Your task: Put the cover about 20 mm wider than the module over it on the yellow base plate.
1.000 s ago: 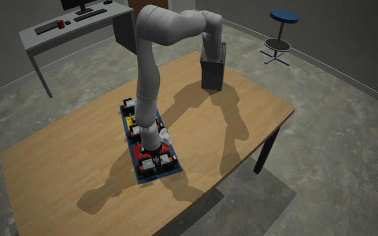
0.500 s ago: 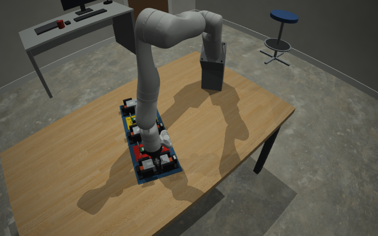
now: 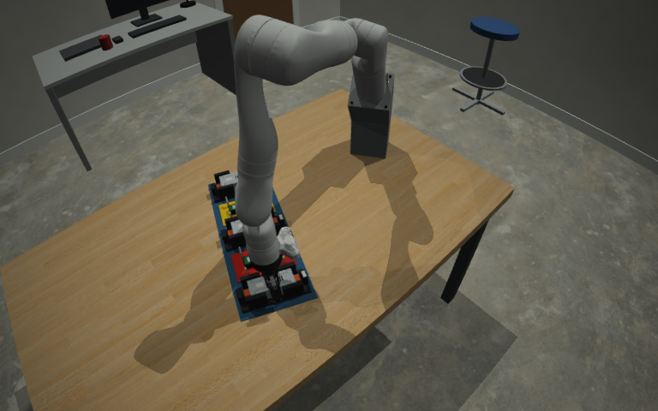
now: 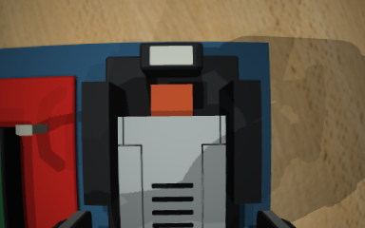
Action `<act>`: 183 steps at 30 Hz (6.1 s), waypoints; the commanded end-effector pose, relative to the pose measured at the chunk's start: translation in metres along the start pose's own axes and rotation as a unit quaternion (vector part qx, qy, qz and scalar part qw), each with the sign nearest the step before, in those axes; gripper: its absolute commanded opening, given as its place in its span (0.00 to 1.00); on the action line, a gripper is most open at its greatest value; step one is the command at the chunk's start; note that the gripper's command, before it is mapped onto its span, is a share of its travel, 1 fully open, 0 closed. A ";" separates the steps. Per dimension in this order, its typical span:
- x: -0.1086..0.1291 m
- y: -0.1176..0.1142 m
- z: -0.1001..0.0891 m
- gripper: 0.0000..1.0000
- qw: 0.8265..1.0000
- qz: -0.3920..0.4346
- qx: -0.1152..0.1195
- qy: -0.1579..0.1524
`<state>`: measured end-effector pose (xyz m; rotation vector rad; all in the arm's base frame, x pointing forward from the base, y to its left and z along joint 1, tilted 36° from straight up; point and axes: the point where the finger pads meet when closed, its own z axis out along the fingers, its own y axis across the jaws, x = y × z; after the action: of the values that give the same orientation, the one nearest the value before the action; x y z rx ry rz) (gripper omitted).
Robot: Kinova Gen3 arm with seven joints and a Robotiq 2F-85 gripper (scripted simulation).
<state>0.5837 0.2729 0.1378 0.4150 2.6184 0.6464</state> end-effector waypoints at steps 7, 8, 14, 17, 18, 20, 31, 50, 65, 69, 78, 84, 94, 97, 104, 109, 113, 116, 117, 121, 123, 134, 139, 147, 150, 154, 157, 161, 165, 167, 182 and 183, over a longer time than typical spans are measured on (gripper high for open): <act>-0.001 0.000 -0.001 0.70 1.000 0.000 0.000 -0.001; -0.001 0.000 -0.001 0.70 1.000 0.000 0.000 -0.001; -0.001 0.000 -0.001 0.70 1.000 0.000 0.000 -0.001; -0.001 0.000 -0.001 0.70 1.000 0.000 0.000 -0.001; -0.001 0.000 -0.001 0.70 1.000 0.000 0.000 -0.001; -0.001 0.000 -0.001 0.70 1.000 0.000 0.000 -0.001; -0.001 0.000 -0.001 0.70 1.000 0.000 0.000 -0.001; -0.001 0.000 -0.001 0.00 1.000 0.000 0.000 -0.001; -0.001 0.000 -0.001 0.00 1.000 0.000 0.000 -0.001; -0.001 0.000 -0.001 0.00 1.000 0.000 0.000 -0.001; -0.001 0.000 -0.001 0.00 1.000 0.000 0.000 -0.001; -0.001 0.000 -0.001 0.00 1.000 0.000 0.000 -0.001; -0.001 0.000 -0.001 1.00 1.000 0.000 0.000 -0.001; -0.001 0.000 -0.001 1.00 1.000 0.000 0.000 -0.001; -0.001 0.000 -0.001 1.00 1.000 0.000 0.000 -0.001; -0.001 0.000 0.000 1.00 1.000 0.000 0.000 -0.001; -0.001 0.000 0.000 1.00 1.000 0.000 0.000 -0.001; -0.001 0.000 0.000 1.00 1.000 0.000 0.000 -0.001; -0.001 0.000 0.000 1.00 1.000 0.000 0.000 -0.001; -0.001 0.000 0.000 1.00 1.000 0.000 0.000 -0.001; -0.001 0.000 0.000 1.00 1.000 0.000 0.000 -0.001; -0.001 0.000 -0.054 1.00 1.000 -0.005 -0.001 -0.003; -0.002 0.000 -0.060 1.00 1.000 -0.006 -0.001 -0.003; -0.002 0.000 -0.087 1.00 1.000 -0.006 0.000 -0.004; -0.001 0.000 -0.104 1.00 1.000 -0.006 0.000 -0.004; 0.000 0.001 -0.116 1.00 1.000 -0.006 -0.001 -0.003; 0.000 0.001 -0.116 1.00 1.000 -0.006 -0.001 -0.003; -0.003 0.000 -0.112 1.00 1.000 -0.007 0.000 -0.005; -0.001 0.001 -0.110 1.00 1.000 -0.006 0.000 -0.004; 0.000 0.001 -0.109 1.00 1.000 -0.006 0.000 -0.004; 0.000 0.001 -0.104 1.00 1.000 -0.007 0.000 -0.003; 0.000 0.001 -0.104 1.00 1.000 -0.006 0.000 -0.003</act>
<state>0.5339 0.2336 0.2223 0.3956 2.6197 0.6368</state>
